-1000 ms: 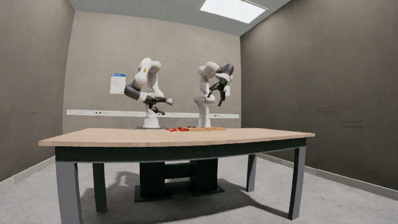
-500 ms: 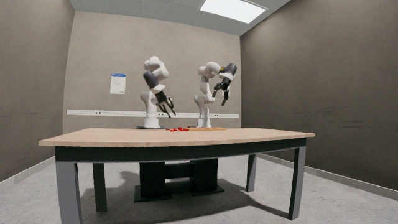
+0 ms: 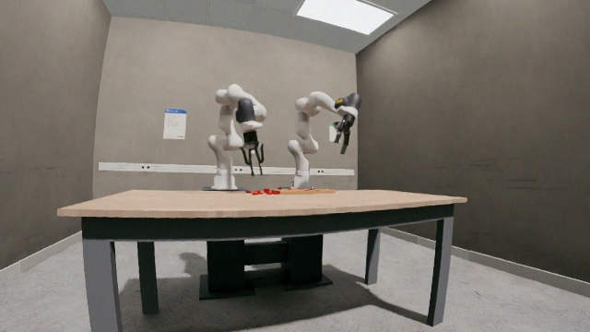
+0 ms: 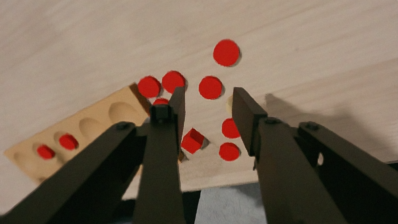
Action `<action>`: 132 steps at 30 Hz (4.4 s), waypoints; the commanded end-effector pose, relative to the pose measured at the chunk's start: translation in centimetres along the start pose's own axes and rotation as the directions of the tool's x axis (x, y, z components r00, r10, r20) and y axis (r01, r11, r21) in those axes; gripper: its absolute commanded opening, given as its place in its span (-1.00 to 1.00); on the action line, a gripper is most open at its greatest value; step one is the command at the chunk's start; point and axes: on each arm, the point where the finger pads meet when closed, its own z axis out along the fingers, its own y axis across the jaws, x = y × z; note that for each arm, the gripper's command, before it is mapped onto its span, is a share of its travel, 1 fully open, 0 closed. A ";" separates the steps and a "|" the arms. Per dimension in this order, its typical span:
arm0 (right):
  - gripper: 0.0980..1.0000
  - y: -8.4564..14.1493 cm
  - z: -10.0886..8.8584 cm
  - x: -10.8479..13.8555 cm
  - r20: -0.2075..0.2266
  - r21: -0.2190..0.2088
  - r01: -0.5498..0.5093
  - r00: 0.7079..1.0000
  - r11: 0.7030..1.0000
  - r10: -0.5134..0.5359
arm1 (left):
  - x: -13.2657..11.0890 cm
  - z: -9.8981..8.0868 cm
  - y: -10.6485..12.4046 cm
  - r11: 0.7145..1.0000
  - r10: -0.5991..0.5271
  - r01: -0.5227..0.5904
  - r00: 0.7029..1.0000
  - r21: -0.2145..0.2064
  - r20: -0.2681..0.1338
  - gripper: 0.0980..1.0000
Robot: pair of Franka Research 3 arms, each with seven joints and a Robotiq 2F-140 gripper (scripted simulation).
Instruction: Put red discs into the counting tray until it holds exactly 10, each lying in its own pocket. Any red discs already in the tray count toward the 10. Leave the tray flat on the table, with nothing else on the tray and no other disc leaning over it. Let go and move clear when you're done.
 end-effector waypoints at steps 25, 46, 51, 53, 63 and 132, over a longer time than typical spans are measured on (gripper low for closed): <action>-0.44 0.2 -0.2 1.5 -0.205 -0.105 -0.396 0.906 0.912 0.370 | -4.5 -4.4 5.8 0.920 -0.390 0.391 0.919 -0.012 0.060 1.00; -0.44 0.2 -0.2 1.5 -0.205 -0.105 -0.396 0.906 0.912 0.370 | -7.3 -8.0 10.8 0.802 -0.596 0.598 0.796 0.013 0.106 1.00; -0.44 0.2 -0.2 1.5 -0.205 -0.105 -0.396 0.906 0.912 0.370 | -7.7 -8.5 11.5 0.780 -0.623 0.625 0.774 0.017 0.112 1.00; -0.44 0.2 -0.2 1.5 -0.205 -0.105 -0.396 0.906 0.912 0.370 | -8.1 -9.2 12.4 0.754 -0.654 0.657 0.747 0.024 0.119 1.00; -0.44 0.3 -0.2 1.5 -0.205 -0.105 -0.396 0.906 0.912 0.370 | -9.1 -10.9 15.0 0.672 -0.737 0.739 0.662 0.043 0.136 1.00; -0.44 1.5 6.8 2.7 -0.206 -0.106 -0.397 0.906 0.912 0.370 | -10.8 -22.6 33.9 -0.050 -0.983 0.975 -0.086 0.218 0.160 1.00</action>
